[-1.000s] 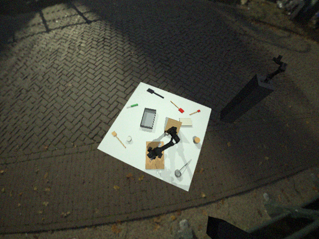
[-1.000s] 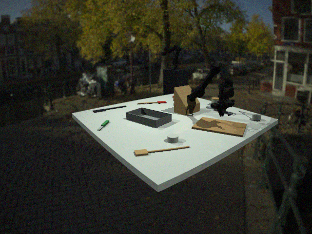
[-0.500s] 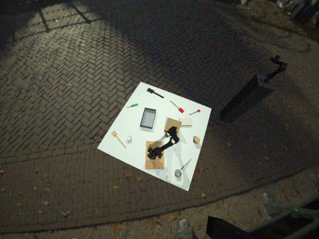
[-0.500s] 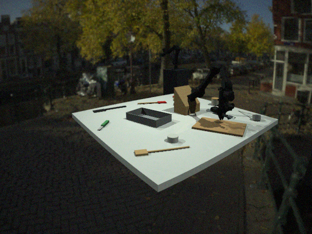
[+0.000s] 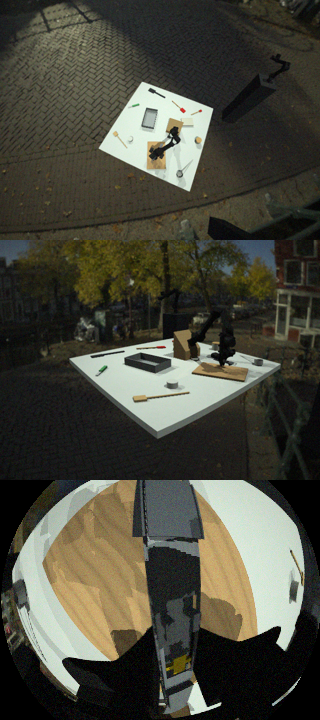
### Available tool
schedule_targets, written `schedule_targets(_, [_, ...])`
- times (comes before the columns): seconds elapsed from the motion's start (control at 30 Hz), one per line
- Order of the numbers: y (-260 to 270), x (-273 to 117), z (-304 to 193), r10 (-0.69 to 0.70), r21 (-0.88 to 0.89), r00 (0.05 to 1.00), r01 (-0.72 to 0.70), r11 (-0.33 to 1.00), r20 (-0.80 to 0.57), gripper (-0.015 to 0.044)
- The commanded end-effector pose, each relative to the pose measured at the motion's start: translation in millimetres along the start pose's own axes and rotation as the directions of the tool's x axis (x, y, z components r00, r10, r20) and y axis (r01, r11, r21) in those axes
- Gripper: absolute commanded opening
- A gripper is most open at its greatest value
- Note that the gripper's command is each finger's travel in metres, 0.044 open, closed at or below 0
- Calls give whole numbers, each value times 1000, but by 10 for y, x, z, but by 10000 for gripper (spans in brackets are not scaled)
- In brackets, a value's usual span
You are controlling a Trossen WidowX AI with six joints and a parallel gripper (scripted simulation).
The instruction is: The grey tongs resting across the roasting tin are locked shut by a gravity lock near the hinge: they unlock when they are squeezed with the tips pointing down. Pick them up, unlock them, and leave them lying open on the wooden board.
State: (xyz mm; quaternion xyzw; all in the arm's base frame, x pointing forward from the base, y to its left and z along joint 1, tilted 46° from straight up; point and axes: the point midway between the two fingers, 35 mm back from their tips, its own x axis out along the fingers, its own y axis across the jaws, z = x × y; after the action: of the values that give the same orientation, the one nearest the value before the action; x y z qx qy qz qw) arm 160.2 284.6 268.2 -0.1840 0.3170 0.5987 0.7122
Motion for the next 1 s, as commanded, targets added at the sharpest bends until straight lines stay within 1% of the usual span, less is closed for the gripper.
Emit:
schedule_targets(0.0, [-1, -2, 1, 0, 0, 1000, 0, 1000, 0, 60])
schedule_targets(0.47, [-1, -2, 1, 0, 0, 1000, 0, 1000, 0, 427])
schedule_targets(0.5, [-1, -2, 1, 0, 0, 1000, 0, 1000, 0, 440])
schedule_targets(0.67, [118, -17, 21, 0, 0, 1000, 0, 1000, -7, 440])
schedule_targets(0.8, [498, -103, 67, 0, 0, 1000, 0, 1000, -23, 440])
schedule_targets(0.97, [1000, -320, 78, -2, 5, 1000, 2, 1000, -21, 440])
